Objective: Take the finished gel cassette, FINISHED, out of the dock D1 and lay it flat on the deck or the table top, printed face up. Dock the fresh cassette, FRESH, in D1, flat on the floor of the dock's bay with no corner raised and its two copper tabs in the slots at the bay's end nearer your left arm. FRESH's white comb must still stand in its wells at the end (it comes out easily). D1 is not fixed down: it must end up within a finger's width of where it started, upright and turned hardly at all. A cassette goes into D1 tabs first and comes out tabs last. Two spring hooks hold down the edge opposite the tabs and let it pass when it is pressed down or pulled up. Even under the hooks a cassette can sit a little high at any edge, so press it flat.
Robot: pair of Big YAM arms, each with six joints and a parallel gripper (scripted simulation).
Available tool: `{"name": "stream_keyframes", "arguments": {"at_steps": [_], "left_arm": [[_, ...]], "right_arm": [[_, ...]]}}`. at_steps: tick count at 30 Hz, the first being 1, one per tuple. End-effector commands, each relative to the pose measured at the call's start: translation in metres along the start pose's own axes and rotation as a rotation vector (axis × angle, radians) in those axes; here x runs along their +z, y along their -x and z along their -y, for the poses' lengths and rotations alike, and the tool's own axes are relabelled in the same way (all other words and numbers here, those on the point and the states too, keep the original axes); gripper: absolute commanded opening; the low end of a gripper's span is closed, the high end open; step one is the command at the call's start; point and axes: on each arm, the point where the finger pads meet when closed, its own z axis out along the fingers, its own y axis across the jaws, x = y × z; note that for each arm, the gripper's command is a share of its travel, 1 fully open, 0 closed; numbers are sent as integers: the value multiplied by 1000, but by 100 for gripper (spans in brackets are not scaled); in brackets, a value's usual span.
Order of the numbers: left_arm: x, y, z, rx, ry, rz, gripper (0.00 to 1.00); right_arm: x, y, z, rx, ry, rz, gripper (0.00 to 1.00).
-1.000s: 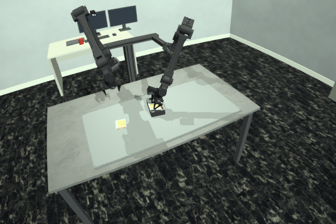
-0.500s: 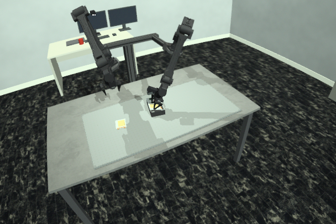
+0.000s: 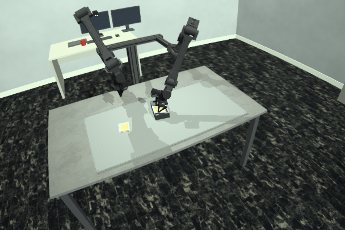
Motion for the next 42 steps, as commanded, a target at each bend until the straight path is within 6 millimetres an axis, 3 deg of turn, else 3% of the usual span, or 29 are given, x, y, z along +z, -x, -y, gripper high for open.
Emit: {"name": "stream_keyframes", "arguments": {"at_steps": [1,26,42], "left_arm": [[-2,3,-3,3,7,4,0],[-2,3,-3,3,7,4,0],[-2,3,-3,3,7,4,0]], "right_arm": [[10,0,-18,-120,-3,8,0],[54,16,-118,-486,-96,85,0],[77,7,-183,-818,-202,170,0]]}}
